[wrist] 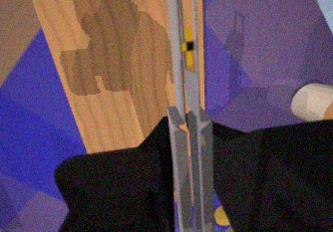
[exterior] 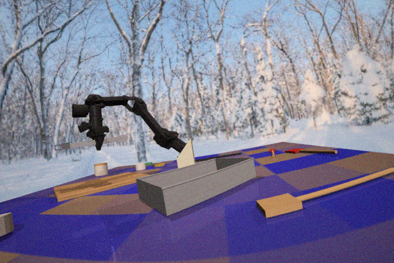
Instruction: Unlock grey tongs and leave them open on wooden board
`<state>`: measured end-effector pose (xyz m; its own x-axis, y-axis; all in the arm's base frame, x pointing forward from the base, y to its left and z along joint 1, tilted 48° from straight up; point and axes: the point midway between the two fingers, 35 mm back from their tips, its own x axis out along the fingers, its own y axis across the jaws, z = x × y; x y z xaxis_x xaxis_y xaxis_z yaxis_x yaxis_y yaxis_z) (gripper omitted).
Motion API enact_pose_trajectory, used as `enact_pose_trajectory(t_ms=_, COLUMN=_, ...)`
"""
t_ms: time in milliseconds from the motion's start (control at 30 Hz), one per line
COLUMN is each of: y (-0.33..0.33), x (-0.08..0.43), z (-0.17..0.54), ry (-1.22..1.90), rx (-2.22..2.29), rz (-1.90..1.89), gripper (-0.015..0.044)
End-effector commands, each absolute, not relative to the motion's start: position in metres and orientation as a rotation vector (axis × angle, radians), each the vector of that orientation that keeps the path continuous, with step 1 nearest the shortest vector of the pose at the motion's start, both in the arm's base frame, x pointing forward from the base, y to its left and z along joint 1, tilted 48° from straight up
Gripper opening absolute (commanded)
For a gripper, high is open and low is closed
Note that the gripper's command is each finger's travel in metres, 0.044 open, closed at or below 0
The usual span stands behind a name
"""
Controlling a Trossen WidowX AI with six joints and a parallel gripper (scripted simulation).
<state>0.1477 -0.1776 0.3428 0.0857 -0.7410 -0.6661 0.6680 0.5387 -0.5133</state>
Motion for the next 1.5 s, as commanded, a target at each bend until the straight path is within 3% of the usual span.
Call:
enact_pose_trajectory(t_ms=0, y=-0.182, x=0.151, z=0.338, ry=1.053, rx=-0.083, rz=-1.045, gripper=-0.0150)
enact_pose_trajectory(t_ms=1467, y=-0.233, x=0.159, z=0.293, ry=1.050, rx=-0.087, rz=-1.046, gripper=-0.0150)
